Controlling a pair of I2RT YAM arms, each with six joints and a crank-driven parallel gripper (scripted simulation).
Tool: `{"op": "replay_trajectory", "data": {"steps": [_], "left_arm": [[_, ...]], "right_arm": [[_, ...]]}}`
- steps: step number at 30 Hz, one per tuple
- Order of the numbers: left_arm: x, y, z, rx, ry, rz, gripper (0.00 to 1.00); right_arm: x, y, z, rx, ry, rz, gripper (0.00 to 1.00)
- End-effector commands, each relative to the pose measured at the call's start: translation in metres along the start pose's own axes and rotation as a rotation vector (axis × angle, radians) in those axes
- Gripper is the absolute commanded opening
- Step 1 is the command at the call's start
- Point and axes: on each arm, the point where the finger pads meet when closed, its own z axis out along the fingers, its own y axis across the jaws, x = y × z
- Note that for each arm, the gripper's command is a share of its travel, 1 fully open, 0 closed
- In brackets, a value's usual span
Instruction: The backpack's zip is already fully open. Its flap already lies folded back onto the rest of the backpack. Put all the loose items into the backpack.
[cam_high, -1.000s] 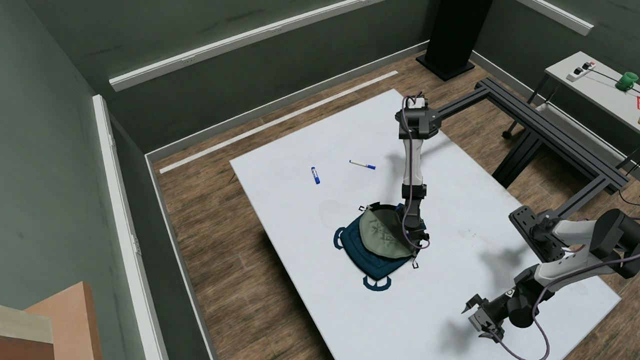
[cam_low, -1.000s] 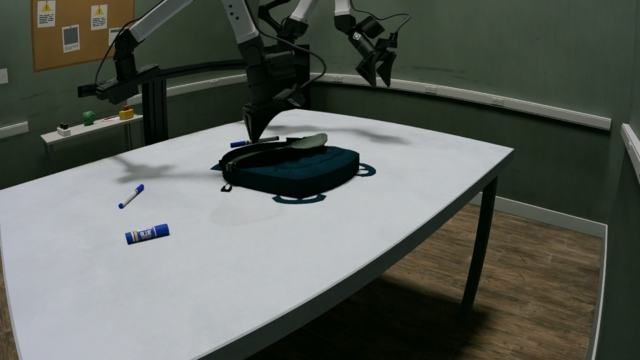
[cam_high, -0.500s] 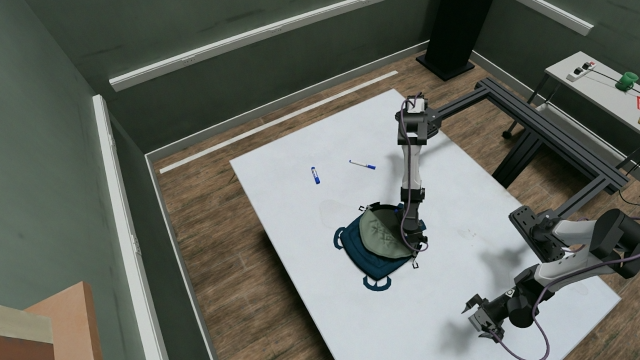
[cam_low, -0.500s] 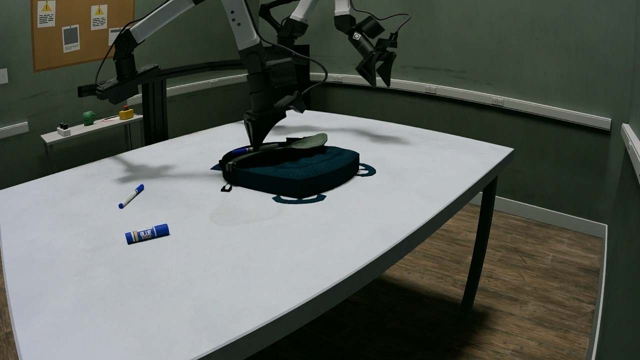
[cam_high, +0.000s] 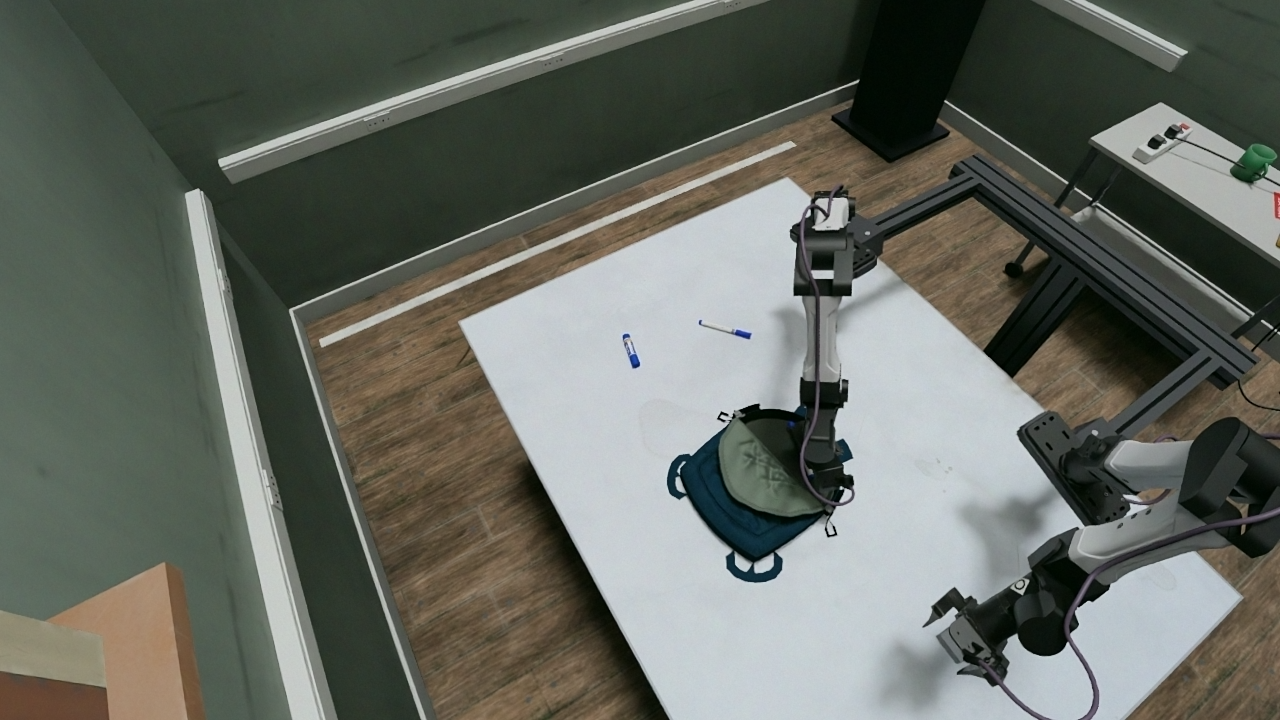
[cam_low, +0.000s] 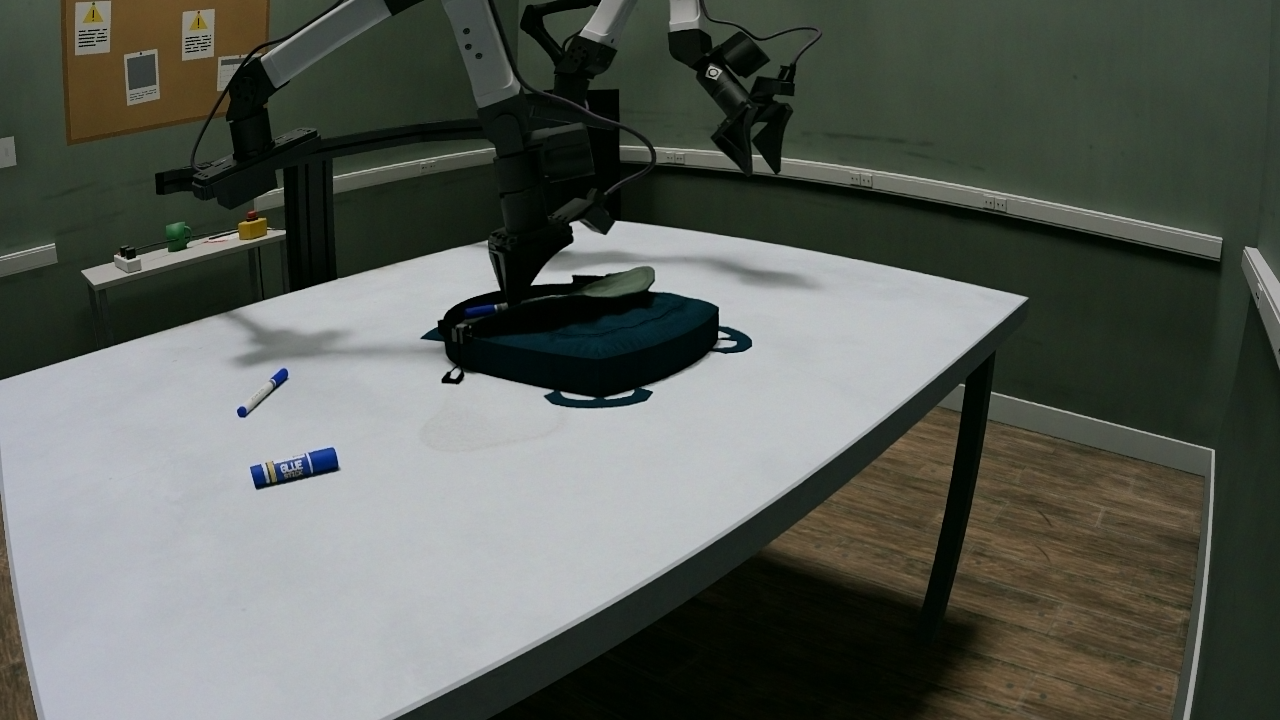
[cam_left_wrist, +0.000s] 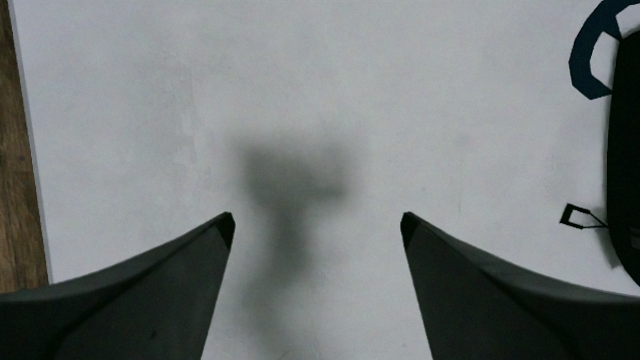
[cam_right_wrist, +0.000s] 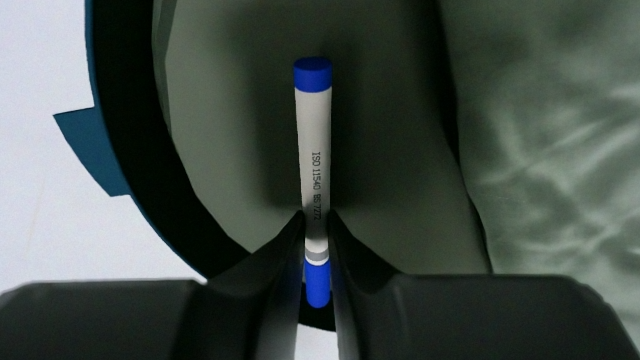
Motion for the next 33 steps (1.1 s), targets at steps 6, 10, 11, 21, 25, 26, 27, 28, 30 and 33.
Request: {"op": "replay_trajectory", "data": {"steps": [6,10,11,21,25,26,27,28,30,33], "left_arm": [[-0.006,0.0,0.0,0.0,-0.015,0.003,0.9],[-0.006,0.0,0.0,0.0,-0.015,0.003,0.9],[-0.006,0.0,0.0,0.0,-0.015,0.003,0.9],[-0.006,0.0,0.0,0.0,-0.015,0.003,0.9],[-0.006,0.0,0.0,0.0,-0.015,0.003,0.9],[-0.006,0.0,0.0,0.0,-0.015,0.003,0.9],[-0.006,0.0,0.0,0.0,-0.015,0.003,0.9],[-0.006,0.0,0.0,0.0,-0.015,0.003,0.9],[-0.006,0.0,0.0,0.0,-0.015,0.003,0.9],[-0.006,0.0,0.0,0.0,-0.015,0.003,0.9]], "right_arm": [[-0.005,-0.005,0.006,0.002,-0.019,0.001,0.06],[-0.014,-0.011,-0.001,0.015,-0.044,0.006,0.06],[-0.009,-0.008,0.005,0.009,-0.032,0.003,0.06],[-0.001,-0.003,0.017,-0.002,-0.014,0.0,0.06],[-0.001,-0.003,0.018,-0.002,-0.014,0.0,0.06],[0.0,-0.002,0.018,-0.003,-0.013,0.0,0.06],[0.0,-0.002,0.019,-0.003,-0.013,0.0,0.06],[0.0,-0.002,0.019,-0.003,-0.013,0.0,0.06],[0.001,-0.002,0.02,-0.004,-0.011,-0.001,0.06],[0.007,0.001,0.02,-0.01,0.0,-0.002,0.06]]}}
